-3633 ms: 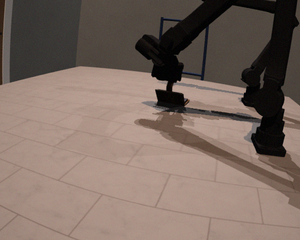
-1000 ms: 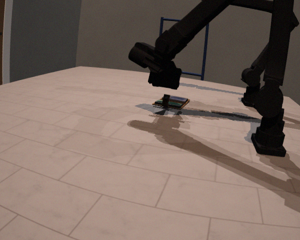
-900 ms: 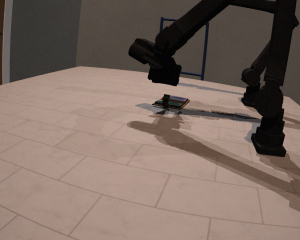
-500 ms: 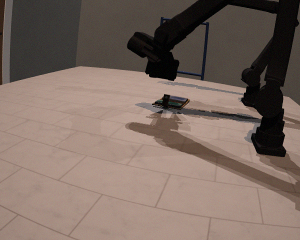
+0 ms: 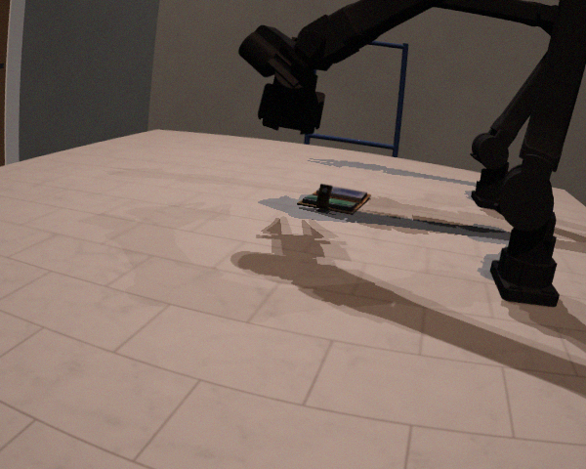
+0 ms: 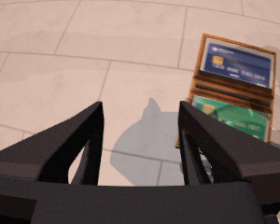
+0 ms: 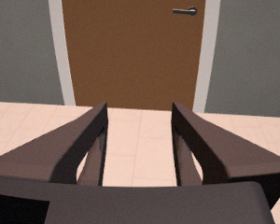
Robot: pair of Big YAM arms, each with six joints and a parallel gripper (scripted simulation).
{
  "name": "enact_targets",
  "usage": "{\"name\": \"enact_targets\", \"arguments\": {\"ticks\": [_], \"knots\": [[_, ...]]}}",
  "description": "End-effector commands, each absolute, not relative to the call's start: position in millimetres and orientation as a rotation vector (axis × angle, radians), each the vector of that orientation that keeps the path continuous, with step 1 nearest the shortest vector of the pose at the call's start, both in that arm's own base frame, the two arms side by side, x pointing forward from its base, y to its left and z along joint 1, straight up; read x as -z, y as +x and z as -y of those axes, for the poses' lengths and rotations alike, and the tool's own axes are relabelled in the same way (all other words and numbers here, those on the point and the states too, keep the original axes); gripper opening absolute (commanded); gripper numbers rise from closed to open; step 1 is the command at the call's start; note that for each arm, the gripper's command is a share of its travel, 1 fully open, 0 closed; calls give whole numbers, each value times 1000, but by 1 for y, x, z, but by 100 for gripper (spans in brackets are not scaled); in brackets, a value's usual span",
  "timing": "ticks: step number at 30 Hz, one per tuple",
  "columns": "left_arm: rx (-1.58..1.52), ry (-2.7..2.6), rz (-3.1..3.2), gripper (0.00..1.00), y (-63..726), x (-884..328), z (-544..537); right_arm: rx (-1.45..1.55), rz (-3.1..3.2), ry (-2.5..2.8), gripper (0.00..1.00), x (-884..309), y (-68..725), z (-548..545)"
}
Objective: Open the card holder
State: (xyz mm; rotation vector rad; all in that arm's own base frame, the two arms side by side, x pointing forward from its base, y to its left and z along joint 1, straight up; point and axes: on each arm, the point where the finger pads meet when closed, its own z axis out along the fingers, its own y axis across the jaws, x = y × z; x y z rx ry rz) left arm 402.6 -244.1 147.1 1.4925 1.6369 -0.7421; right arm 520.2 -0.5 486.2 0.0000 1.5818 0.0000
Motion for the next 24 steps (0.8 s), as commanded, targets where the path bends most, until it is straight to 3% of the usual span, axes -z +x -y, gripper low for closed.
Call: {"name": "enact_targets", "arguments": {"ticks": [1,24], "knots": [[644,1379,-1631,43,442,-201,239,0,-1535,0,36,-513,519,0],[186,619,-1725,43,535,-373,119,0,-1535,0,36,-513,519,0]]}}
